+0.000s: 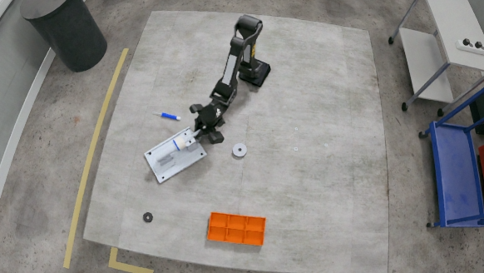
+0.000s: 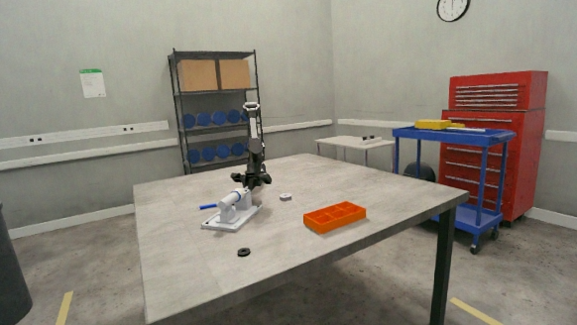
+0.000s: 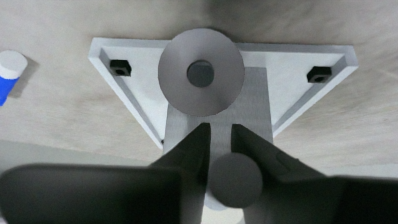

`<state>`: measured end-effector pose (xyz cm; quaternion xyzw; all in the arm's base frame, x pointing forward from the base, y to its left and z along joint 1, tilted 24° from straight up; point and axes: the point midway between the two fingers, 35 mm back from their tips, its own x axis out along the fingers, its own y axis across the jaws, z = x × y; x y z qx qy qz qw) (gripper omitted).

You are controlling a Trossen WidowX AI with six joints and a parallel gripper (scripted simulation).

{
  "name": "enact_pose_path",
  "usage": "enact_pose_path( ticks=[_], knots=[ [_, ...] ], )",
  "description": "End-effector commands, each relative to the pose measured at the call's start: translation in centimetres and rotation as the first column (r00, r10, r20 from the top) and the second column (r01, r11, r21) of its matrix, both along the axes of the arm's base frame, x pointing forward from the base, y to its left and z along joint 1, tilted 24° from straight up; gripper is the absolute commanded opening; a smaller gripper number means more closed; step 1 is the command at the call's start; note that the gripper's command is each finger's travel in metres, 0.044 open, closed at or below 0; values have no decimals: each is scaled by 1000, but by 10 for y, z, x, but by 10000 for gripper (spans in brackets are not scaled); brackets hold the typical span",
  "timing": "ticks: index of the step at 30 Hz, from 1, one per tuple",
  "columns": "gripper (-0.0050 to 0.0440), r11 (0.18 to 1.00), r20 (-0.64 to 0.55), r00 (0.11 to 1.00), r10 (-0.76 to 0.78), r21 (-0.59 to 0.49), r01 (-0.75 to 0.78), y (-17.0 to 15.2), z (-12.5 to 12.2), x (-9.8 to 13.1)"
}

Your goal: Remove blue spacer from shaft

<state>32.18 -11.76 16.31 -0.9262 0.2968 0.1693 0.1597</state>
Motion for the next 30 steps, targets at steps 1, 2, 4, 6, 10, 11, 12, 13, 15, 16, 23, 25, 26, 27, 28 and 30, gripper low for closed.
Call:
enact_pose_path(
  ticks=[1, 2, 4, 6, 10, 11, 12, 13, 15, 16, 23, 25, 26, 27, 28, 30],
  knots=[
    [-3, 1000, 24, 1000, -5, -4, 5, 2, 6, -4],
    [-3, 1000, 24, 1000, -5, -4, 5, 2, 6, -4],
    [-4, 1000, 24, 1000, -5, -4, 5, 3, 5, -5],
    [-5, 1000, 23, 1000, -5, -3, 5, 4, 4, -6],
    [-35, 1000, 22, 1000, -5, -3, 5, 6, 3, -9],
    [-43, 1000, 22, 1000, -5, -3, 5, 6, 3, -9],
    [-50, 1000, 22, 1000, -5, -3, 5, 7, 2, -9],
    [-50, 1000, 22, 1000, -5, -3, 5, 7, 2, -9],
    [-50, 1000, 21, 1000, -2, -4, 2, 7, 2, -9],
    [-50, 1000, 21, 1000, -3, -4, 3, 7, 2, -10],
    [-50, 1000, 21, 1000, -3, -3, 3, 10, 1, -12],
    [-50, 1000, 23, 1000, -3, -4, 3, 9, 2, -12],
    [-50, 1000, 24, 1000, -4, -4, 4, 9, 2, -12],
    [-50, 1000, 24, 1000, -5, -4, 5, 9, 2, -12],
    [-50, 1000, 23, 1000, -5, -4, 5, 10, 1, -12],
    [-50, 1000, 23, 1000, -5, -4, 5, 10, 1, -12]
  ],
)
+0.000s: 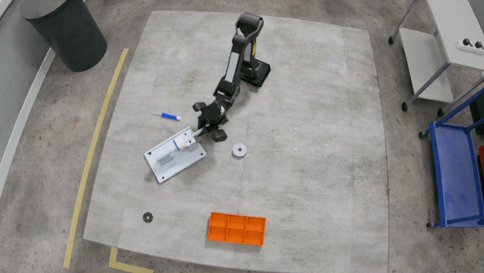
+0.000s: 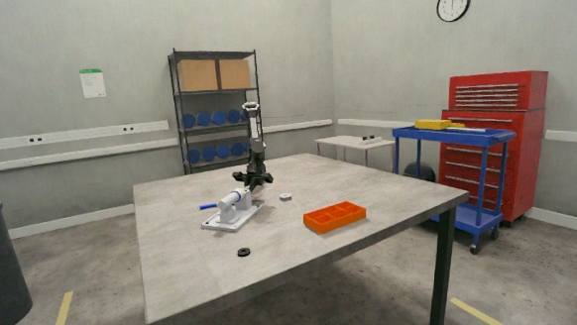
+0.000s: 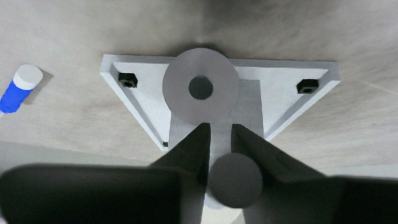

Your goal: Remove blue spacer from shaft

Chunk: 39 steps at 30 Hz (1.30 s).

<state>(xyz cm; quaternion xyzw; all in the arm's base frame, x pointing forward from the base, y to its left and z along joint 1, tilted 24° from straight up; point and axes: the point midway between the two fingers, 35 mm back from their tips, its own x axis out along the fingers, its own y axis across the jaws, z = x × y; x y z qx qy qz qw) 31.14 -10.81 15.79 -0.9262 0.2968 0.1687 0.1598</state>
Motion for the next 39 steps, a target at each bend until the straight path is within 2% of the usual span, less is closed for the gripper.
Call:
enact_pose_path(
  ticks=[1, 39],
  knots=[
    [-50, 1000, 22, 1000, -4, -3, 4, 0, 7, -2],
    [-50, 1000, 22, 1000, -5, -3, 5, 3, 5, -5]
  ],
)
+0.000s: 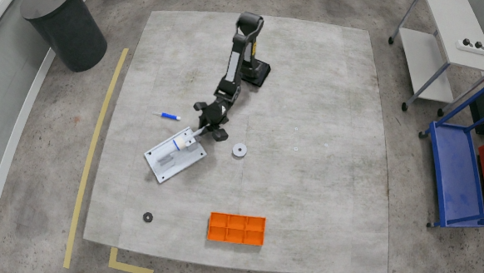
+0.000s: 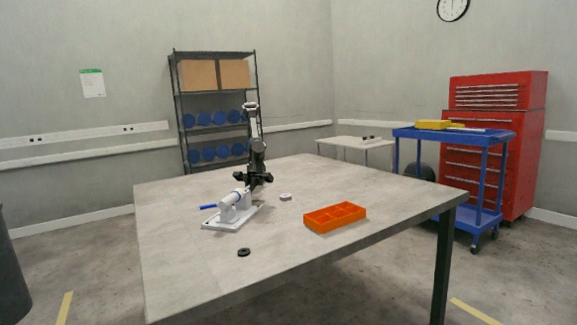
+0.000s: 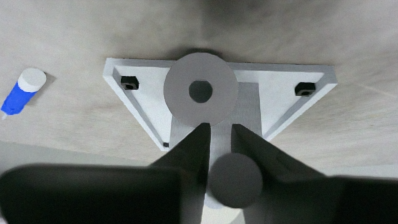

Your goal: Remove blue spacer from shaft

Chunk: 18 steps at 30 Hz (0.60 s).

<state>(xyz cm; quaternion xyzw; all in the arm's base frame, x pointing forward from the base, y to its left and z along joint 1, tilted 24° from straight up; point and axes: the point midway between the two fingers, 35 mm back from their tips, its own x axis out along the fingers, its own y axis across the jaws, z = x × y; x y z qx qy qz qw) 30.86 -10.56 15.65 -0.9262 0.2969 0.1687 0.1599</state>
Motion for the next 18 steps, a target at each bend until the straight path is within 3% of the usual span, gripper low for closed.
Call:
enact_pose_path(
  ticks=[1, 18],
  knots=[
    [-50, 1000, 22, 1000, -5, -3, 5, 0, 6, -2],
    [-50, 1000, 22, 1000, -5, -3, 5, 1, 6, -3]
  ],
)
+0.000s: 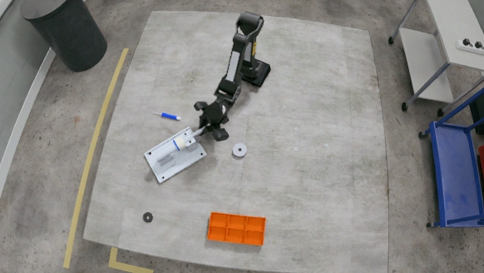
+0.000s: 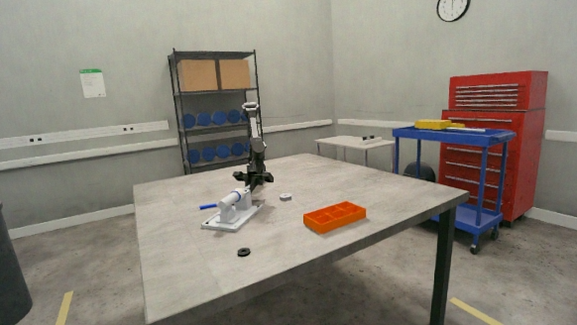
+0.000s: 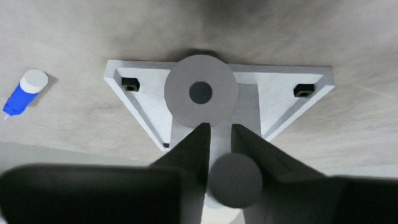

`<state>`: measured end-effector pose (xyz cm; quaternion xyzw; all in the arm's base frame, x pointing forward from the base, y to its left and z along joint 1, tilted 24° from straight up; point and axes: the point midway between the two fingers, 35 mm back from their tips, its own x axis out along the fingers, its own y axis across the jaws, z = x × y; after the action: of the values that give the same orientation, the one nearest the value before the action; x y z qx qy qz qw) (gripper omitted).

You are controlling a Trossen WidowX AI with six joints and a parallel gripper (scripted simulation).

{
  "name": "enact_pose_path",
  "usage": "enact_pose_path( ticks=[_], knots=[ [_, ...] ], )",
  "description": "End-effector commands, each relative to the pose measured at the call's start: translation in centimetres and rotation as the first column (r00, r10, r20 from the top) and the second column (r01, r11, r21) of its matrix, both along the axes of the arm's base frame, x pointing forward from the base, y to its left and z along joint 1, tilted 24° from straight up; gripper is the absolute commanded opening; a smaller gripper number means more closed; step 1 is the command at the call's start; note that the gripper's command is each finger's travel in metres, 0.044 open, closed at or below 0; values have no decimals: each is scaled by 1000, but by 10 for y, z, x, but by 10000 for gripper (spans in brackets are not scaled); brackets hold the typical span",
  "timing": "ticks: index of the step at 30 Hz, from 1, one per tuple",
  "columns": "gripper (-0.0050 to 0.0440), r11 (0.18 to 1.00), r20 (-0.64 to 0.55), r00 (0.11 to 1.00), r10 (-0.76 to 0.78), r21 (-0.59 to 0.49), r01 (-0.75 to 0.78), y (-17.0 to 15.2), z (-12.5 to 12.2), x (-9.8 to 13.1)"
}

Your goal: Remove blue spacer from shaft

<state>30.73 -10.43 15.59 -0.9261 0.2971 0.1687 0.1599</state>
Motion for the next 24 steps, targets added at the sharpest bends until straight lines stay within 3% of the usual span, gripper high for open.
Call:
enact_pose_path(
  ticks=[1, 24],
  knots=[
    [-50, 1000, 22, 1000, -4, -3, 4, 0, 7, -2],
    [-50, 1000, 22, 1000, -5, -3, 5, 2, 6, -4]
  ],
)
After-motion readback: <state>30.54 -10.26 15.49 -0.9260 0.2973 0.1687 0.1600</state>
